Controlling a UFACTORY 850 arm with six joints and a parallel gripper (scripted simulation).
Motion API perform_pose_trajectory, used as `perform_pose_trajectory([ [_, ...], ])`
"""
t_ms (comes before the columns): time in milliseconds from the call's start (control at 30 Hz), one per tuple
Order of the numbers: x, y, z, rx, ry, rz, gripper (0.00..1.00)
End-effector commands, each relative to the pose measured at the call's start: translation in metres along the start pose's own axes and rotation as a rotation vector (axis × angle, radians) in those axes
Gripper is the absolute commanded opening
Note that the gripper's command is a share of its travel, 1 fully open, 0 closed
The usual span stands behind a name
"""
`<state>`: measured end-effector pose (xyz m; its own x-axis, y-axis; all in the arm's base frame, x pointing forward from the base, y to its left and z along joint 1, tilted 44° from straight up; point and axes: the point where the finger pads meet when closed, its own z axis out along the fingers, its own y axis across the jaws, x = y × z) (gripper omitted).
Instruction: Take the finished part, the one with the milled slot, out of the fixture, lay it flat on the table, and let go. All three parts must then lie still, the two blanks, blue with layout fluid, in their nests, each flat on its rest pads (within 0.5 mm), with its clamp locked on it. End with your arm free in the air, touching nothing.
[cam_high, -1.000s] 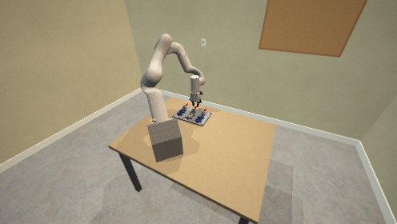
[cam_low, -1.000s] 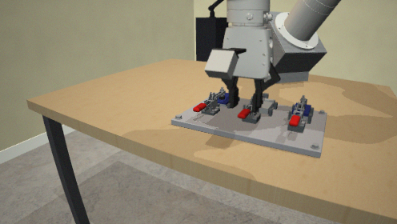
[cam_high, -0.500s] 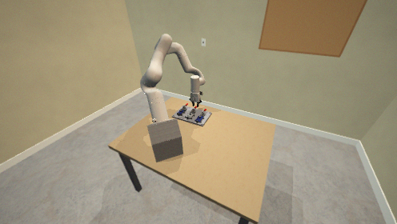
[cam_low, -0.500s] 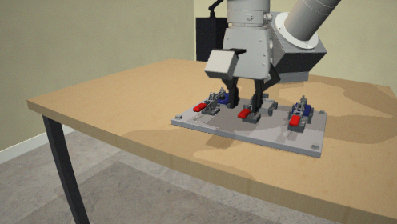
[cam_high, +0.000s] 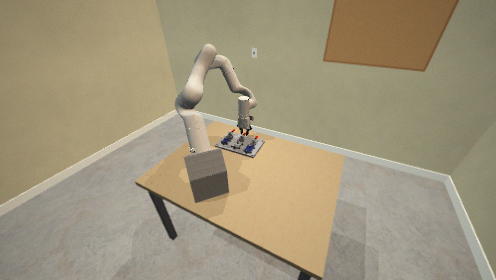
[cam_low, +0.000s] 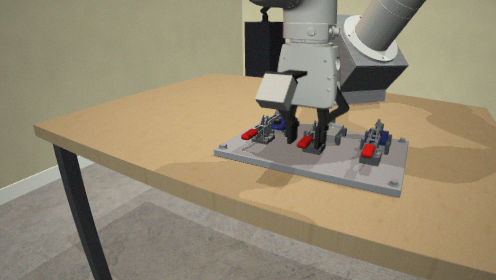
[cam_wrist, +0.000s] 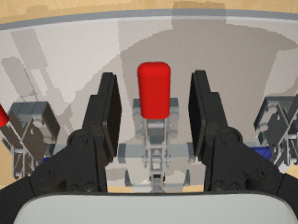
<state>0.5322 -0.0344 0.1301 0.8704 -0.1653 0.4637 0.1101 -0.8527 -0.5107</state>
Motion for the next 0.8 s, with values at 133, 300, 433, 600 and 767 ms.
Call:
perform_pose_trajectory([
  [133,0.0009,0.0003,0.0117,0.000,0.001,0.000,0.47],
  [300,0.0009,0.0003,0.0127,0.000,0.001,0.000,0.47],
  [433,0.0009,0.0003,0.0128,0.000,0.001,0.000,0.47],
  [600,0.0009,0.0003,0.0128,0.000,0.001,0.000,0.47],
  [767,0.0009,0.0003,0.0127,0.000,0.001,0.000,0.00],
])
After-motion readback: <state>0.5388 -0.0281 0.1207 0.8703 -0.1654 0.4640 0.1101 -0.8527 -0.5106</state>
